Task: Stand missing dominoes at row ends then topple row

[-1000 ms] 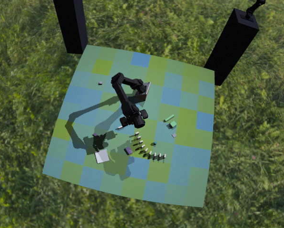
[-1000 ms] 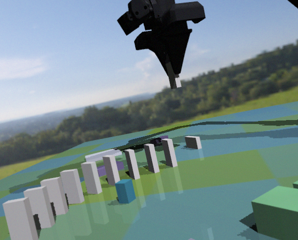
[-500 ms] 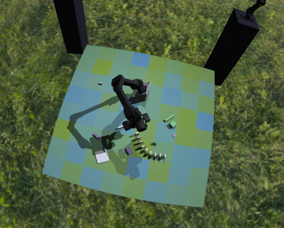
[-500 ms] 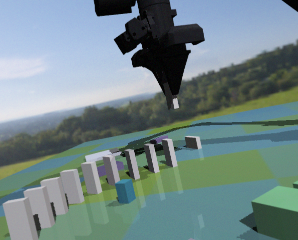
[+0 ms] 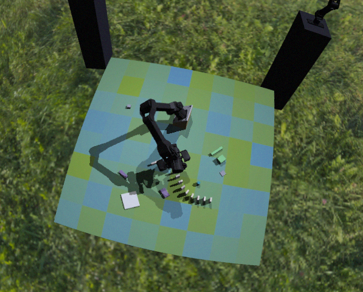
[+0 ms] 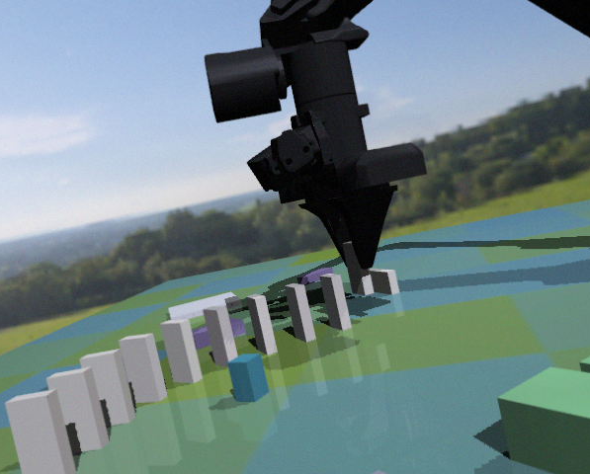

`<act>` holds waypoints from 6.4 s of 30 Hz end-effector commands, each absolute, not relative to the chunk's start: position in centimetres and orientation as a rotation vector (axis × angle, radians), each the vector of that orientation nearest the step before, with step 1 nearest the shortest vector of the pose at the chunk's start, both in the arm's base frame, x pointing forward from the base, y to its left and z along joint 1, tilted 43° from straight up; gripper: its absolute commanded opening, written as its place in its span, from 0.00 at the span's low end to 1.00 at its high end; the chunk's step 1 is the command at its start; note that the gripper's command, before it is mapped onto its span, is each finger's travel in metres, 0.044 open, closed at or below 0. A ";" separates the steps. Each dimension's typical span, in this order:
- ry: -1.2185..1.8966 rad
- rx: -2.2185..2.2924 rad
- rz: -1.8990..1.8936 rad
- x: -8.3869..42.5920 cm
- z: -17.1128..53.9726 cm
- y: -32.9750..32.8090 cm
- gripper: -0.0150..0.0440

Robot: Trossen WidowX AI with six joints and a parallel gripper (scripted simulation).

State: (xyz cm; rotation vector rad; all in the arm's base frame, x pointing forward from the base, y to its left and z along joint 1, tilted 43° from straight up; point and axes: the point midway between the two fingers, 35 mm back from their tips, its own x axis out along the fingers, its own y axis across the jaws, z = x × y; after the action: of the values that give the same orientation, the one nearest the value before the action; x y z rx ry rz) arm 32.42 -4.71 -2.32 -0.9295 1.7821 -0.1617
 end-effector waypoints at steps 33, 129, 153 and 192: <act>1.779 -0.936 -0.159 32.5 -2.1 -4.4 1.00; 1.082 0.221 -1.327 31.4 3.0 -16.6 0.30; 1.282 -0.006 -1.128 30.3 17.6 -9.5 0.30; 1.535 -0.300 -0.445 22.4 19.6 -15.1 0.30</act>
State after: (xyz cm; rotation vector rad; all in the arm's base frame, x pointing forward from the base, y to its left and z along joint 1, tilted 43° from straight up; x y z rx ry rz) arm 22.49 -14.95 20.53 -0.3593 1.5704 -0.4875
